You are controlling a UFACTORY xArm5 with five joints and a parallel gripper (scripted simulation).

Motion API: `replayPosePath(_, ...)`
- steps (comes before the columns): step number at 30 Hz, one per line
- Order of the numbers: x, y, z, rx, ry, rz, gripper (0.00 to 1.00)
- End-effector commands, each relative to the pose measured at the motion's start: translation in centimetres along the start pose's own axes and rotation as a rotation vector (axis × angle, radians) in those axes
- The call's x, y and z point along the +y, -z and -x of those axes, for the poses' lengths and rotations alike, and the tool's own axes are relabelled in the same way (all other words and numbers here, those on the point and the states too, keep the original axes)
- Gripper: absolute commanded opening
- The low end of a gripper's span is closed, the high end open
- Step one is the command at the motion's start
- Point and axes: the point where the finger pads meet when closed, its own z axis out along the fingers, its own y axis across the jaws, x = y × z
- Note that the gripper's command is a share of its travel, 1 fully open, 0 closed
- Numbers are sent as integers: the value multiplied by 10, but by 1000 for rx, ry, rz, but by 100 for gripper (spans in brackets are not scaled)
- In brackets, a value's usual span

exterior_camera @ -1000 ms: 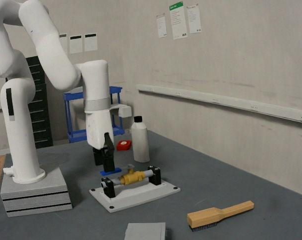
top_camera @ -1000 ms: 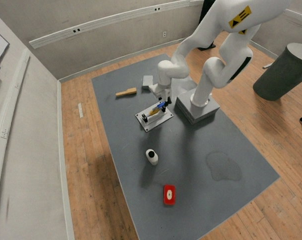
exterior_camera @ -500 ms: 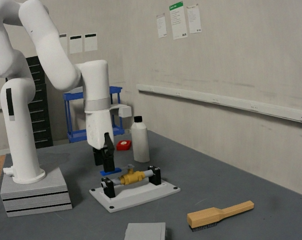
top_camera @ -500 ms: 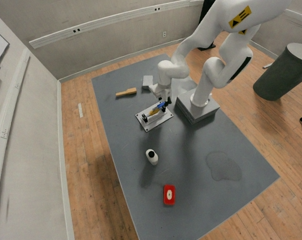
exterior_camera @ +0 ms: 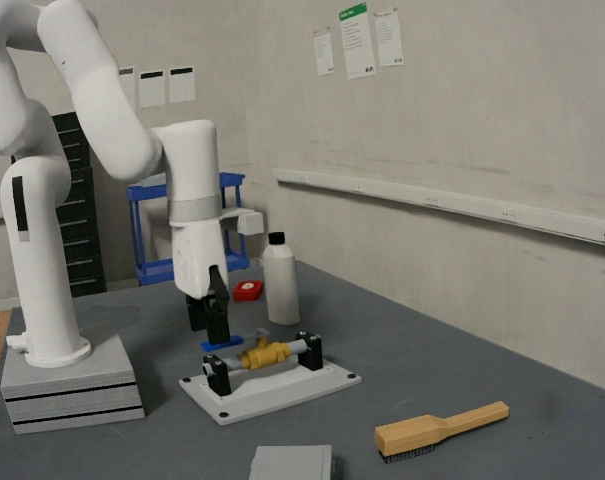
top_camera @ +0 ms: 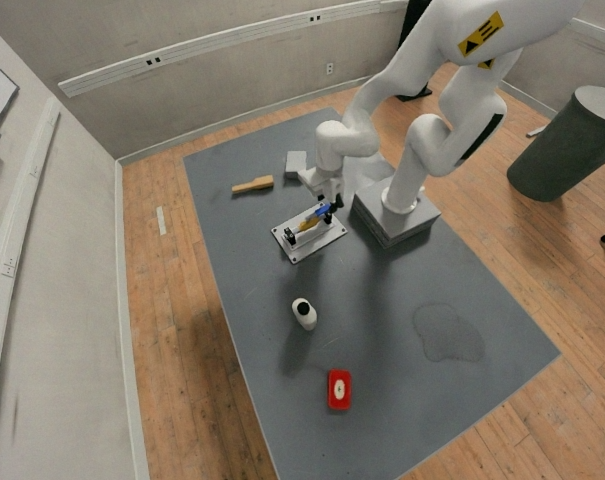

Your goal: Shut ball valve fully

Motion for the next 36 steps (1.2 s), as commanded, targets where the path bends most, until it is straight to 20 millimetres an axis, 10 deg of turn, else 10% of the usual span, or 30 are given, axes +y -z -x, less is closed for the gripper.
replayPosePath(1,0,0,-1,3,0,1,69)
replayPosePath(36,0,-18,-1,3,0,1,69)
